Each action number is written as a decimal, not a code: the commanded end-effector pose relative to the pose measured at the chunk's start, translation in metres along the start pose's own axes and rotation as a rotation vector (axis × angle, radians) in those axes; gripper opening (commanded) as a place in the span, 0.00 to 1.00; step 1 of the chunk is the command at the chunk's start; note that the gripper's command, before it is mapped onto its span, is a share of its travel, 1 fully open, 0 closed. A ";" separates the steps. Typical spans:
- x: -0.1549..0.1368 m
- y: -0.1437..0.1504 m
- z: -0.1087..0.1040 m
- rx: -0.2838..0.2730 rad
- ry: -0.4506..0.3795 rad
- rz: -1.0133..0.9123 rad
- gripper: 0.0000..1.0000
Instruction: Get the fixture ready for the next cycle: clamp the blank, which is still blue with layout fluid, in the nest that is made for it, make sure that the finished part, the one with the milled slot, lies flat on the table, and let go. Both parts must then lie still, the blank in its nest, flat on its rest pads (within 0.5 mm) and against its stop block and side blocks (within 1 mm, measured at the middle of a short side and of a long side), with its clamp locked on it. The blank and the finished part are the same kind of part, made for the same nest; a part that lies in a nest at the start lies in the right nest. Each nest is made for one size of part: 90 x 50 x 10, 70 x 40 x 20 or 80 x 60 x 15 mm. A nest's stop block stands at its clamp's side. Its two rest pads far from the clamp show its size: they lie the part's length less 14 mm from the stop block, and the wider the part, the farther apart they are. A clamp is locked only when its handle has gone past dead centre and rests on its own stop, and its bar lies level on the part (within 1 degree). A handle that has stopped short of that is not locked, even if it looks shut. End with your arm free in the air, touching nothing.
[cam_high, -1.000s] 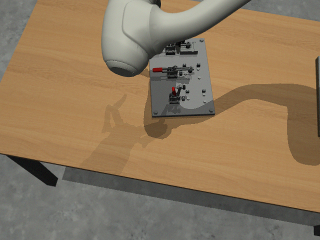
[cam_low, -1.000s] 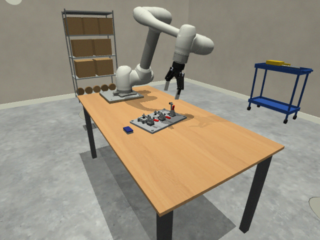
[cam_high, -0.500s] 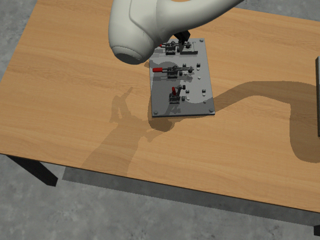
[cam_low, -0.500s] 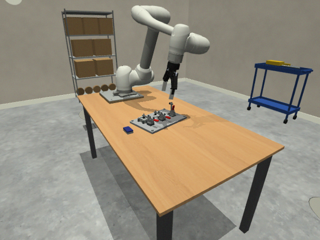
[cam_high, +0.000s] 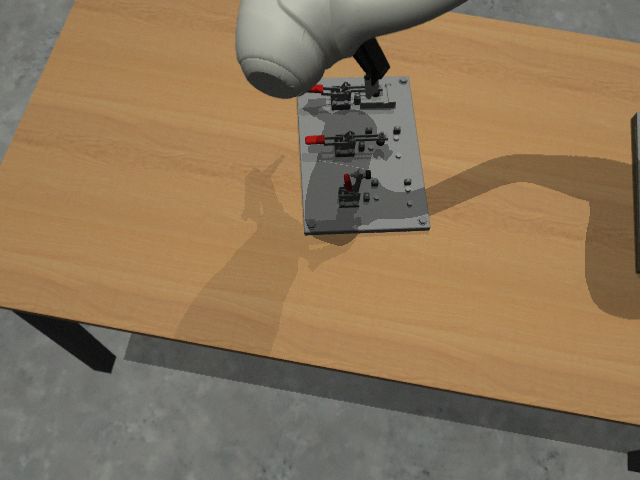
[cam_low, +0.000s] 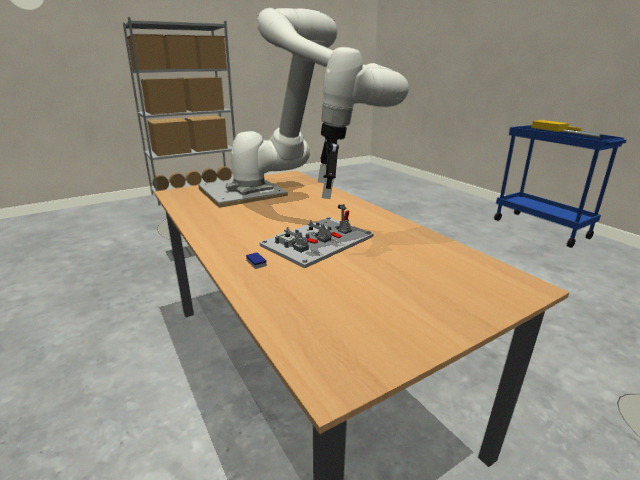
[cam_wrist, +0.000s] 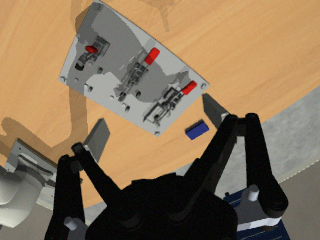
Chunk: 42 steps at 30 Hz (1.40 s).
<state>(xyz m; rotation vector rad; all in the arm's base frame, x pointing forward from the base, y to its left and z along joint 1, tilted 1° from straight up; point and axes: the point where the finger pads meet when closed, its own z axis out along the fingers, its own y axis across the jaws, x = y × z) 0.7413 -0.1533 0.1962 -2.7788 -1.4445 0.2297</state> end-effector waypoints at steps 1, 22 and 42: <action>-0.011 -0.001 0.001 -0.004 0.019 0.072 1.00; -0.061 -0.009 0.011 -0.004 0.083 0.418 1.00; -0.124 -0.026 0.025 0.011 0.167 0.879 1.00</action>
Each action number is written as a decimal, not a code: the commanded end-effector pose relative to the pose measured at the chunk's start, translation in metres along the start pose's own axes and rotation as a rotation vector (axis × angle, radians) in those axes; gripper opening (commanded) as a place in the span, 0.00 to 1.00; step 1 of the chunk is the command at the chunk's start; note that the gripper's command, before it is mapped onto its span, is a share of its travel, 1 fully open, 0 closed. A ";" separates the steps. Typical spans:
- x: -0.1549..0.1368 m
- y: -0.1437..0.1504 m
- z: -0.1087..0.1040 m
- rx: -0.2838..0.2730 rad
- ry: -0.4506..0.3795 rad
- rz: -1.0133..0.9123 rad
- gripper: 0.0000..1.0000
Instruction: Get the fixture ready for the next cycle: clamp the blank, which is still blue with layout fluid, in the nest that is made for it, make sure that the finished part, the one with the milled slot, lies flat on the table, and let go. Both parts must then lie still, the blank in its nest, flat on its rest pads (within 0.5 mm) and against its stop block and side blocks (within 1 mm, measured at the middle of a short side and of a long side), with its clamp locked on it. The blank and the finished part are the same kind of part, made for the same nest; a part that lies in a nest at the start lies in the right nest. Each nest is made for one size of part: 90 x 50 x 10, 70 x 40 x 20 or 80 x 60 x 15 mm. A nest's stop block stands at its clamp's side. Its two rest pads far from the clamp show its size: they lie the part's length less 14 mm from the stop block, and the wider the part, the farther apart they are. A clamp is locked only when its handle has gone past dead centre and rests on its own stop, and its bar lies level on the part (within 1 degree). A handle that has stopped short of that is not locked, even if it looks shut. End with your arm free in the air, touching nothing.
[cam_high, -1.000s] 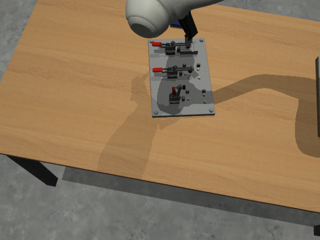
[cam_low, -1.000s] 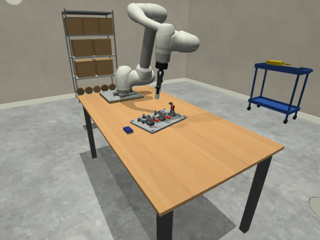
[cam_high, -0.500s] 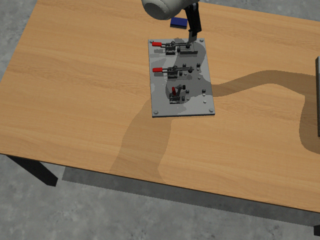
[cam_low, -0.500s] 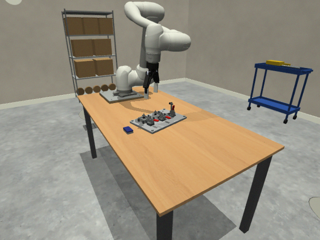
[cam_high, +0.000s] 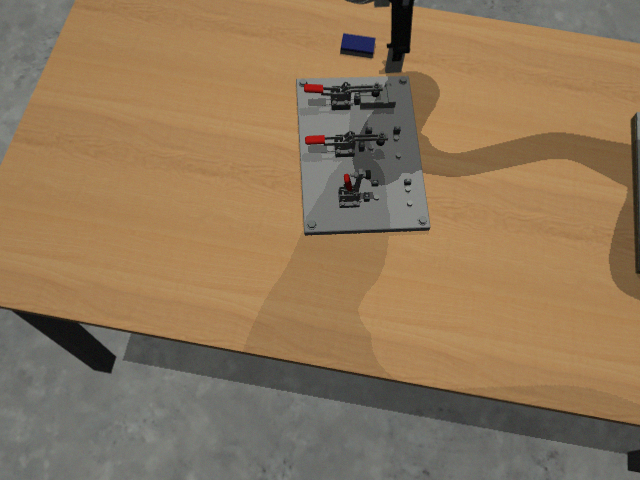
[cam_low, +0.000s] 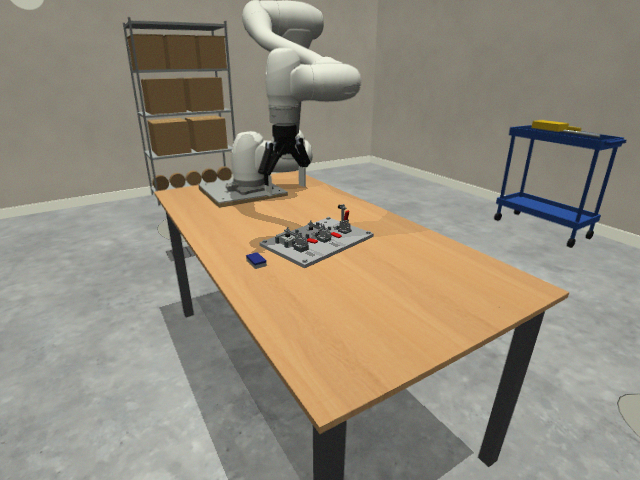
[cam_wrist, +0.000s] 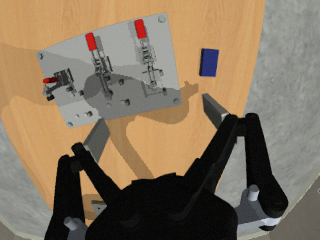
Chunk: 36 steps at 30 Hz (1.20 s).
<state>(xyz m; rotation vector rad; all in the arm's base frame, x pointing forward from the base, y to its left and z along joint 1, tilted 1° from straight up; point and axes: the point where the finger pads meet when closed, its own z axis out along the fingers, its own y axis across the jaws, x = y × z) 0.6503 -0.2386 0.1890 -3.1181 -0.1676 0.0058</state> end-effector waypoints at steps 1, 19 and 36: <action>-0.003 0.001 -0.001 0.003 0.010 0.031 1.00; -0.003 0.001 -0.001 0.003 0.010 0.031 0.28; -0.003 0.001 -0.001 0.003 0.010 0.031 0.28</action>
